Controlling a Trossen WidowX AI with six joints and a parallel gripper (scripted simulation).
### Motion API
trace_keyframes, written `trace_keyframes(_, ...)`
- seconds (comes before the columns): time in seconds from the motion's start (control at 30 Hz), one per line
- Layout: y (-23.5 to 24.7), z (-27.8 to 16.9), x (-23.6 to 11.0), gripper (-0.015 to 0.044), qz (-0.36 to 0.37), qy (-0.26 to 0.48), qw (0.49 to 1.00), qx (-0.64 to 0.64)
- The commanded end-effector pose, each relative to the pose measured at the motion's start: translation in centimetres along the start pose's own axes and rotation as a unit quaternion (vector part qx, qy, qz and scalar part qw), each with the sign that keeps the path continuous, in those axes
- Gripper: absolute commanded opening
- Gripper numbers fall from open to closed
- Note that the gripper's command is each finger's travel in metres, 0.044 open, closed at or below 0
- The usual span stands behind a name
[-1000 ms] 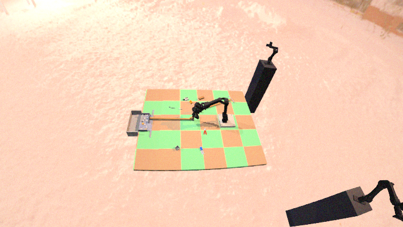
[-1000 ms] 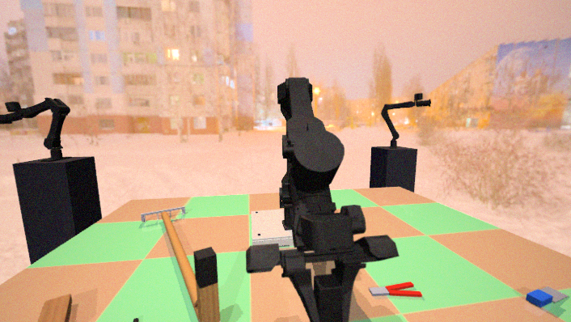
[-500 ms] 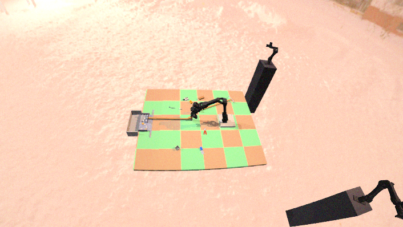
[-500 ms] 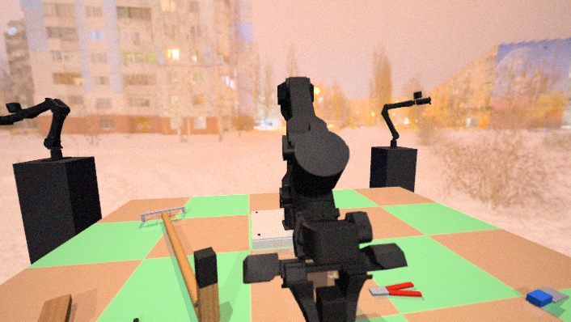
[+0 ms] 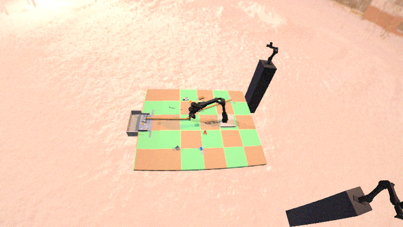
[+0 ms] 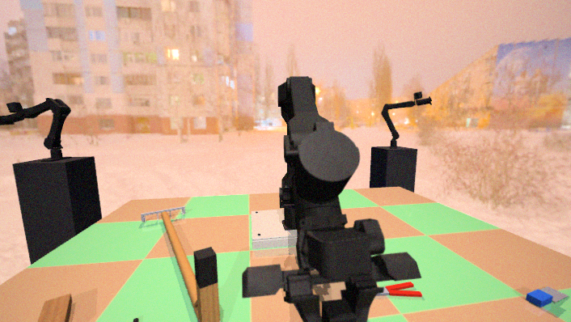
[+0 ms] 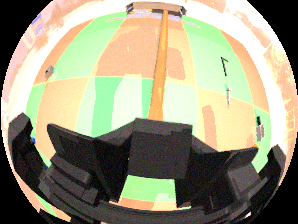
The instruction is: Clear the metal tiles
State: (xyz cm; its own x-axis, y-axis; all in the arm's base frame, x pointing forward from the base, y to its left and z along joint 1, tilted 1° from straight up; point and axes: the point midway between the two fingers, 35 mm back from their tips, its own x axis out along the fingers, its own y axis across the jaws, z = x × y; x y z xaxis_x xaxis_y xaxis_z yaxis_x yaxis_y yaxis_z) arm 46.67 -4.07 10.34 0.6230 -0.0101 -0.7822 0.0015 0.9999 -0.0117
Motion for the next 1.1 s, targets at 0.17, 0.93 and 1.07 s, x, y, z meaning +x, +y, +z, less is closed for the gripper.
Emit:
trace_keyframes(0.17, 0.0, 1.8, 0.5, 0.0, -0.001, -0.009, 1.0, 0.001)
trace_keyframes(0.93, -0.1, 4.5, 2.4, 0.0, -0.001, -0.01, 1.0, 0.001)
trace_keyframes(1.07, -0.1, 4.9, 2.8, 0.0, -0.001, -0.01, 1.0, 0.001)
